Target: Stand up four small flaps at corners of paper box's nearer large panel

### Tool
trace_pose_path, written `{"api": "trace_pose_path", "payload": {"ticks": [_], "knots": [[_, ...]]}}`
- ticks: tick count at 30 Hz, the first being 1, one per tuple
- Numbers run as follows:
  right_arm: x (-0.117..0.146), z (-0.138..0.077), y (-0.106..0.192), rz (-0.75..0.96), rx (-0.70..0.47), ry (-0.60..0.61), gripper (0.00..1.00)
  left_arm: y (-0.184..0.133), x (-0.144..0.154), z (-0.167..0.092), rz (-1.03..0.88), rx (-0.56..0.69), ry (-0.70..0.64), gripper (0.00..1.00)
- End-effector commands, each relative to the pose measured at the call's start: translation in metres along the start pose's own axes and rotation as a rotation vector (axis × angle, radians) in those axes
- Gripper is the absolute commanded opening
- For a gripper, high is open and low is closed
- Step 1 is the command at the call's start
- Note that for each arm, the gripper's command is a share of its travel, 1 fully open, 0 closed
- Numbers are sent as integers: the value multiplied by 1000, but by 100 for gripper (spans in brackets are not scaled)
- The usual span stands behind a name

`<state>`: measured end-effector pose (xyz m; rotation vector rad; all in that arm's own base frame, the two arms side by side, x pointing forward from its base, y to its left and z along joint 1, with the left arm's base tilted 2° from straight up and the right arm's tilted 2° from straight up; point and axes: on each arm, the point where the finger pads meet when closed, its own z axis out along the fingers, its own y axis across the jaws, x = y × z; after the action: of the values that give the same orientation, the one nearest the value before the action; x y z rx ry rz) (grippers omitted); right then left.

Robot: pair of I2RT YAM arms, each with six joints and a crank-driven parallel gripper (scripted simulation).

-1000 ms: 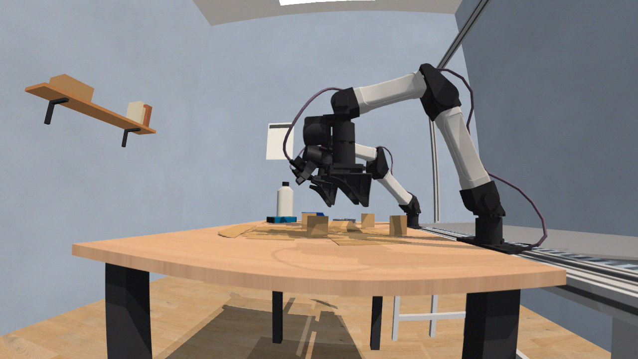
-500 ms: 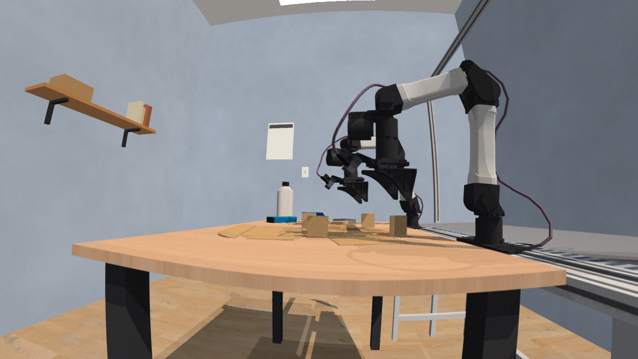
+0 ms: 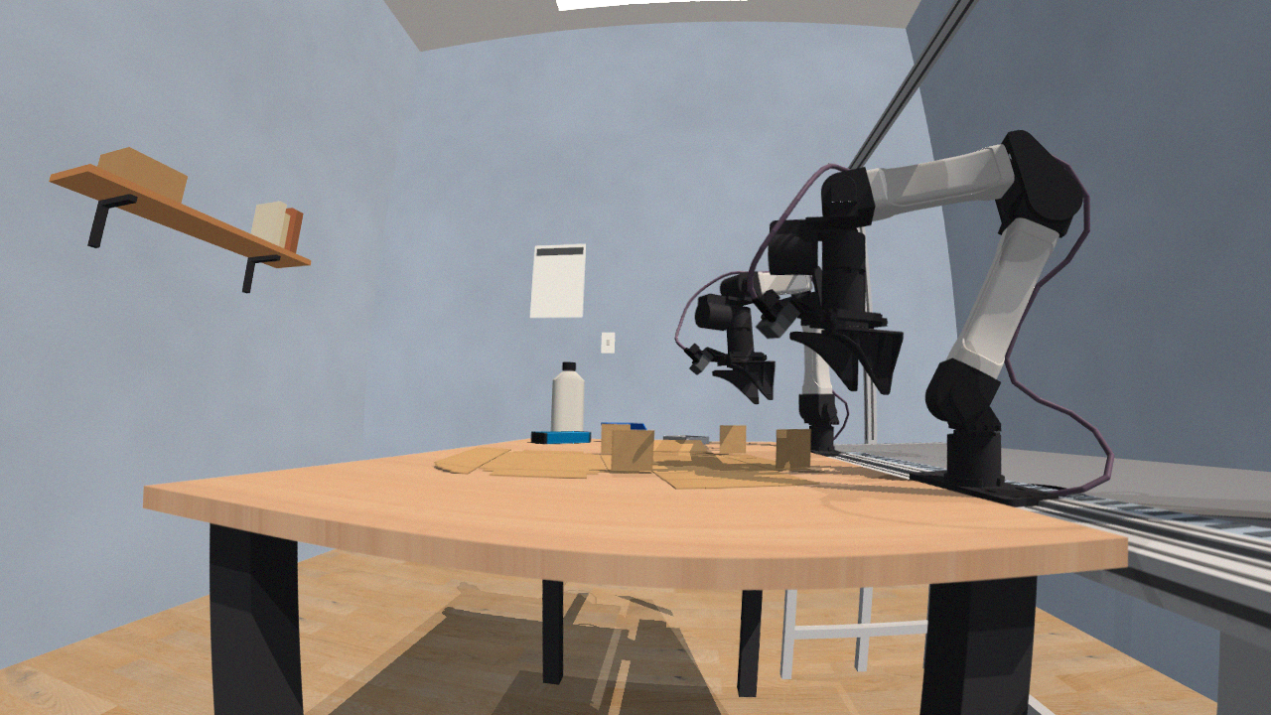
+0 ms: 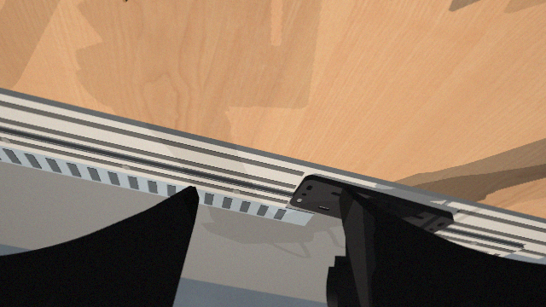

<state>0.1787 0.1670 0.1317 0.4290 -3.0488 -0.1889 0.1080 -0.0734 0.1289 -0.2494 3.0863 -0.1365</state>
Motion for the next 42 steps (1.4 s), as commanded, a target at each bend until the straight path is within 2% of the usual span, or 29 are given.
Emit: {"api": "trace_pose_path", "payload": {"ticks": [1,2,4,7,21,23,30,32,33,42], "knots": [[-3,-4,1,16,-15,-50,81,5,17,0,-30,-25,30,81],[-6,-6,2,17,-18,-60,81,5,17,0,-30,-25,30,81],[-5,5,2,19,-5,-19,81,4,17,2,-31,-35,46,81],[-6,1,4,14,-11,-39,81,4,17,2,-31,-33,43,81],[-4,7,3,17,-4,-19,81,-1,11,6,-30,-20,24,81],[-5,-1,4,12,-13,-37,81,-1,11,7,-30,-20,24,81],[-5,0,5,12,-13,-37,81,-2,11,7,-29,-20,24,81],[-5,0,5,12,-13,-37,81,-2,11,7,-29,-20,24,81],[-3,9,5,15,-2,-15,81,-2,11,8,-29,-20,24,81],[-3,9,5,15,-2,-15,81,-2,11,8,-29,-20,24,81]]}}
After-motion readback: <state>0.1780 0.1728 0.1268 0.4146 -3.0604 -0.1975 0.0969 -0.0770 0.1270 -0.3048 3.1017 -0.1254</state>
